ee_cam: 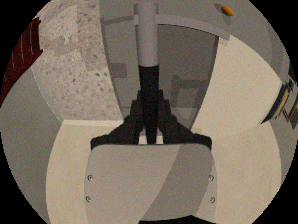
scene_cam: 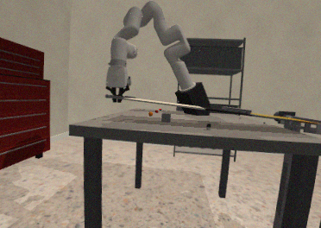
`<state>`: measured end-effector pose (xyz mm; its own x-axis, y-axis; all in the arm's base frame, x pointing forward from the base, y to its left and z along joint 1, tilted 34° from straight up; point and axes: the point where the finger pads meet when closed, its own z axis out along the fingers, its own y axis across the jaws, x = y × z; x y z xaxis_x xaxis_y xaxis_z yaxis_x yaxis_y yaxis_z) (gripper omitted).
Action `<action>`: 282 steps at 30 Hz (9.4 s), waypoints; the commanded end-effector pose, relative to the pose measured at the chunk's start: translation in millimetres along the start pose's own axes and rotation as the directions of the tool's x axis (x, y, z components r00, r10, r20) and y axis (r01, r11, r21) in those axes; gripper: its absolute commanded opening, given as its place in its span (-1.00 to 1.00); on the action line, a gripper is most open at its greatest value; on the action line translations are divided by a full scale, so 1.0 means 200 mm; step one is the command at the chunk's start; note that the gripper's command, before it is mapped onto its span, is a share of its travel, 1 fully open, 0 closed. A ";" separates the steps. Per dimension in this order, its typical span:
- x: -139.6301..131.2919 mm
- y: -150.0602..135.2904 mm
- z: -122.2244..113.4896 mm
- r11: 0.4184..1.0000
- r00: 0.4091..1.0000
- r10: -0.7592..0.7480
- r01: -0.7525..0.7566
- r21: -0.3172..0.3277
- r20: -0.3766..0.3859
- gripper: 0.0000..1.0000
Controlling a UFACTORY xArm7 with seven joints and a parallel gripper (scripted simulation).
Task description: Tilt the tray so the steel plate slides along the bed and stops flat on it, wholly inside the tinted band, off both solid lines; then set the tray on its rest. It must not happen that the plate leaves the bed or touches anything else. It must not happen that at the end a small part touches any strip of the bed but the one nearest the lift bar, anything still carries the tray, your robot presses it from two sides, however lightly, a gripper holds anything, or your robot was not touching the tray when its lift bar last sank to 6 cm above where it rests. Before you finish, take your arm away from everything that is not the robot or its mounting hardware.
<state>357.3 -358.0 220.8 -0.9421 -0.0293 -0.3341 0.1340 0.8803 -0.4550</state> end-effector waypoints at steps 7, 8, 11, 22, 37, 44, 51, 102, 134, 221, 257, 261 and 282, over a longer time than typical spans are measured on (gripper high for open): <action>-0.01 0.00 0.01 1.000 1.000 0.000 0.000 0.000 0.003 -1.00; -0.01 0.00 0.01 1.000 1.000 0.000 0.000 0.000 0.003 -1.00; -0.01 0.00 -0.05 1.000 1.000 0.000 0.000 0.000 0.003 -1.00; -0.01 0.00 -0.02 1.000 1.000 0.000 0.000 0.000 0.003 -1.00; -0.01 -0.01 0.01 1.000 1.000 0.000 0.000 0.000 0.003 -1.00; -0.01 -0.01 0.01 1.000 1.000 0.000 0.000 0.000 0.003 -1.00; -0.01 0.04 -0.37 1.000 1.000 0.000 0.000 0.000 0.003 -1.00; -0.01 -0.01 0.03 1.000 1.000 0.000 0.000 0.000 0.003 -1.00; -0.01 -0.01 0.03 1.000 1.000 0.000 0.000 0.000 0.003 -1.00; -0.01 0.03 -0.34 1.000 1.000 0.000 0.000 0.000 0.003 -1.00; -0.01 0.01 -0.17 1.000 1.000 0.000 0.000 0.000 0.003 -1.00; -0.01 -0.01 0.02 1.000 1.000 0.000 0.000 0.000 0.003 -1.00; -0.01 -0.01 0.06 1.000 1.000 0.000 0.000 0.000 0.003 -1.00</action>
<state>361.1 -364.5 211.3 -0.9419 -0.0290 -0.3347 0.1340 0.8810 -0.4536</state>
